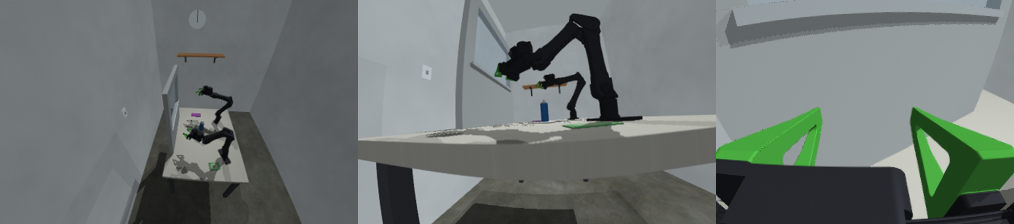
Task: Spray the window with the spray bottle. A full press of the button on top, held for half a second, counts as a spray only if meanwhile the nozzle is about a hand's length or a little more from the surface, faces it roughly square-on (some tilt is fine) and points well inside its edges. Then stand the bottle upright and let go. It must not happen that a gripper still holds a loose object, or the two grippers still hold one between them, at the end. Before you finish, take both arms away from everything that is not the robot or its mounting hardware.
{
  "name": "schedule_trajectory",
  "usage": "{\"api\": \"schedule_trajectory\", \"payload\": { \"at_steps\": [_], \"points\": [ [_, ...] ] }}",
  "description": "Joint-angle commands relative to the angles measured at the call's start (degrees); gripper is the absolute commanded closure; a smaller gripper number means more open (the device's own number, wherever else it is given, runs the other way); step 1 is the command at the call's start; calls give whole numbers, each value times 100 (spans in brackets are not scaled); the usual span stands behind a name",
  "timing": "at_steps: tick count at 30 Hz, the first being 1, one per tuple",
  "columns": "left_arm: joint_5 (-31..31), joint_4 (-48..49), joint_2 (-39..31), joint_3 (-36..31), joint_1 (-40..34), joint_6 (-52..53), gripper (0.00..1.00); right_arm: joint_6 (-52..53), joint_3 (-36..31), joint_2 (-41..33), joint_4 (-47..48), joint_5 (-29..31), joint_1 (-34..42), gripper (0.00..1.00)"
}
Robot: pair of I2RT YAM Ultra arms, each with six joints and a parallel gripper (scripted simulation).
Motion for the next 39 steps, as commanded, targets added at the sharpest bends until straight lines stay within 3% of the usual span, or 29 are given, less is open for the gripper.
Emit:
{"api": "schedule_trajectory", "payload": {
  "at_steps": [1, 39],
  "points": [
    [341, 545, 194, -91, -204, -30, 26, 23, 140, 9, -30, -26, -95, 0],
    [2363, 3585, 2566, -799, -2090, 5, 26, 23, 140, 9, -30, -26, -95, 0]
  ]
}}
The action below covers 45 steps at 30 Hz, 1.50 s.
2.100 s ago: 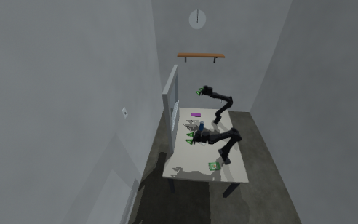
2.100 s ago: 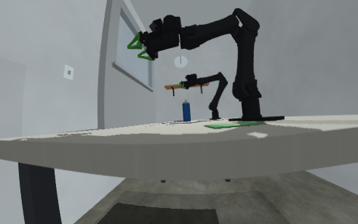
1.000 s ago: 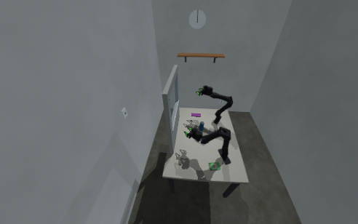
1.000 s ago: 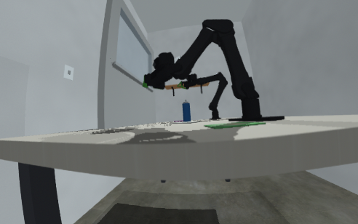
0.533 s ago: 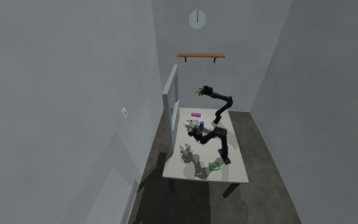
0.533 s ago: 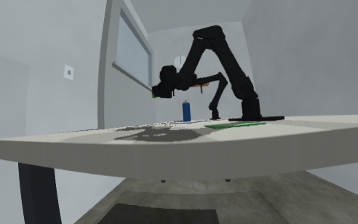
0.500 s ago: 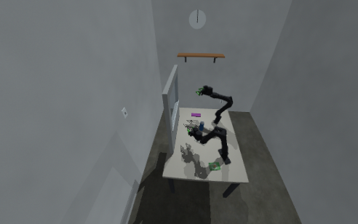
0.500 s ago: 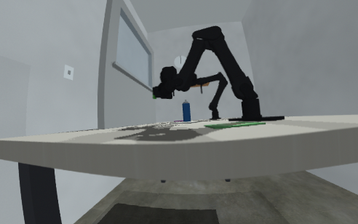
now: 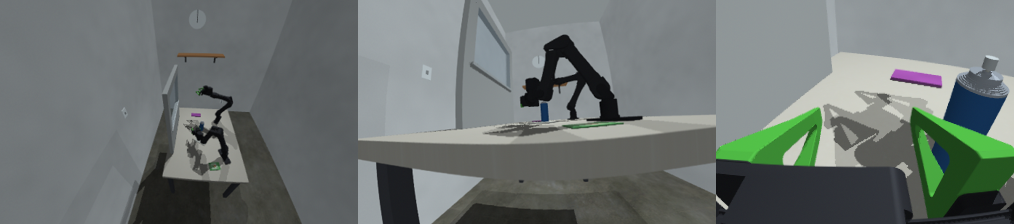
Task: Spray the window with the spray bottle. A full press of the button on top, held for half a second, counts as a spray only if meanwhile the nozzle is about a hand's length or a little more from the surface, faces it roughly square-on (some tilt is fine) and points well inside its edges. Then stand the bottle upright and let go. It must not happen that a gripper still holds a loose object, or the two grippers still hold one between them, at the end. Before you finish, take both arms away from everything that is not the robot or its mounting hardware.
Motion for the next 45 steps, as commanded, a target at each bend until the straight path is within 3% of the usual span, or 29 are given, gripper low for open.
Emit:
{"api": "schedule_trajectory", "payload": {
  "at_steps": [1, 18, 24, 26, 45],
  "points": [
    [343, 580, 131, -149, -183, 7, 26, 23, 140, 9, -30, -26, -95, 0],
    [1126, 1765, 1102, -382, -939, 8, 26, 23, 140, 9, -30, -26, -95, 0],
    [977, 1873, 965, -293, -860, -44, 26, 23, 140, 9, -30, -26, -95, 0],
    [985, 1780, 1241, -526, -1017, -40, 26, 23, 140, 9, -30, -26, -95, 0],
    [909, 1572, 1012, -107, -1055, 5, 26, 23, 140, 9, -30, -26, -95, 0]
  ]
}}
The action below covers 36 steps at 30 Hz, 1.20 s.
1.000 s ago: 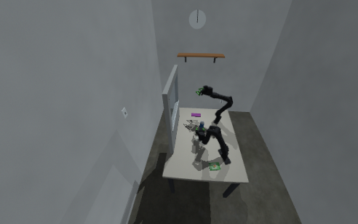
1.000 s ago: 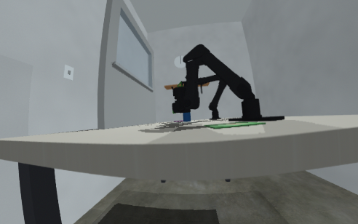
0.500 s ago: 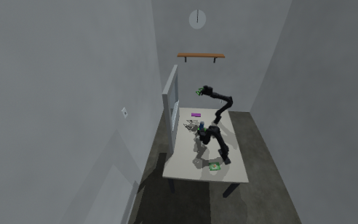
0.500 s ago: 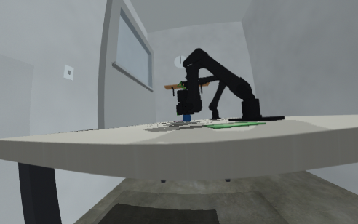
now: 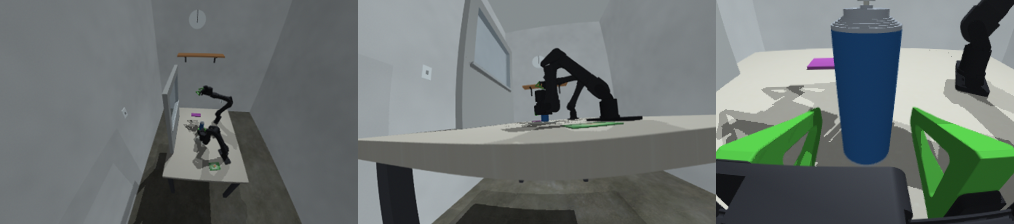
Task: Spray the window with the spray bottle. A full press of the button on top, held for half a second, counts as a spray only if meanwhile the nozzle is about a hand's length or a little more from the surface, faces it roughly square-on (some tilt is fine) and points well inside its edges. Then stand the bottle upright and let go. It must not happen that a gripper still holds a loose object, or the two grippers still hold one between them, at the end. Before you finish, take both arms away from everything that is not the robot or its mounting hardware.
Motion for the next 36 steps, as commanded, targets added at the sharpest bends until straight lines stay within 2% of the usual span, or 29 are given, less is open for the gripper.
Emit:
{"api": "schedule_trajectory", "payload": {
  "at_steps": [1, 4, 15, 17, 21, 27, 29, 35, 36],
  "points": [
    [-138, -71, -194, 259, -119, 20, 26, 23, 140, 9, -30, -26, -95, 0],
    [-210, -152, 86, 291, -200, 52, 26, 23, 140, 9, -30, -26, -95, 0],
    [-420, -261, -48, 525, -412, 45, 26, 23, 140, 9, -30, -26, -95, 0],
    [-466, -331, 179, 591, -459, 58, 26, 23, 140, 9, -30, -26, -95, 0],
    [-555, -387, 185, 699, -543, 57, 26, 23, 140, 9, -30, -26, -95, 0],
    [-564, -354, 20, 769, -602, 50, 26, 23, 140, 9, -30, -26, -95, 0],
    [-689, -509, 241, 859, -669, 59, 26, 23, 140, 9, -30, -26, -95, 0],
    [-695, -394, 51, 933, -681, 13, 26, 23, 140, 9, -30, -26, -95, 0],
    [-695, -402, 81, 936, -634, 42, 100, 23, 140, 9, -30, -26, -95, 0]
  ]
}}
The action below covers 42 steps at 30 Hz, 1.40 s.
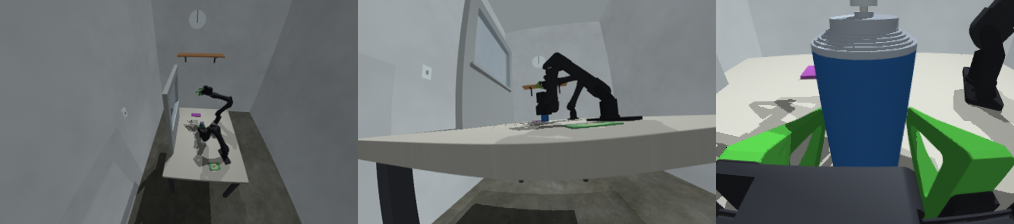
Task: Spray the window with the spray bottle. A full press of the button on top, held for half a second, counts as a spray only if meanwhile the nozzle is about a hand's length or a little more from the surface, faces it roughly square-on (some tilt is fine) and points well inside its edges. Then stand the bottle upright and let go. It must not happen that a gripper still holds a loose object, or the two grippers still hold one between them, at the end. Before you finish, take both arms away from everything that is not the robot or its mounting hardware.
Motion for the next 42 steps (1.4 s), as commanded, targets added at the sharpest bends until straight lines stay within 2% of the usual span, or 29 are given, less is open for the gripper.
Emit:
{"api": "schedule_trajectory", "payload": {
  "at_steps": [1, 18, 23, 28, 42],
  "points": [
    [-36, 95, -146, 212, 73, 32, 100, 23, 140, 9, -30, -26, -95, 0],
    [-38, -116, -298, 215, -26, 5, 100, 23, 140, 9, -30, -26, -95, 0],
    [-30, -237, -468, -119, -33, -13, 100, 23, 140, 9, -30, -26, -95, 0],
    [-23, -257, -628, 159, -17, -22, 100, 23, 140, 9, -30, -26, -95, 0],
    [-54, -644, -1123, 155, -42, -51, 100, 23, 140, 9, -30, -26, -95, 0]
  ]
}}
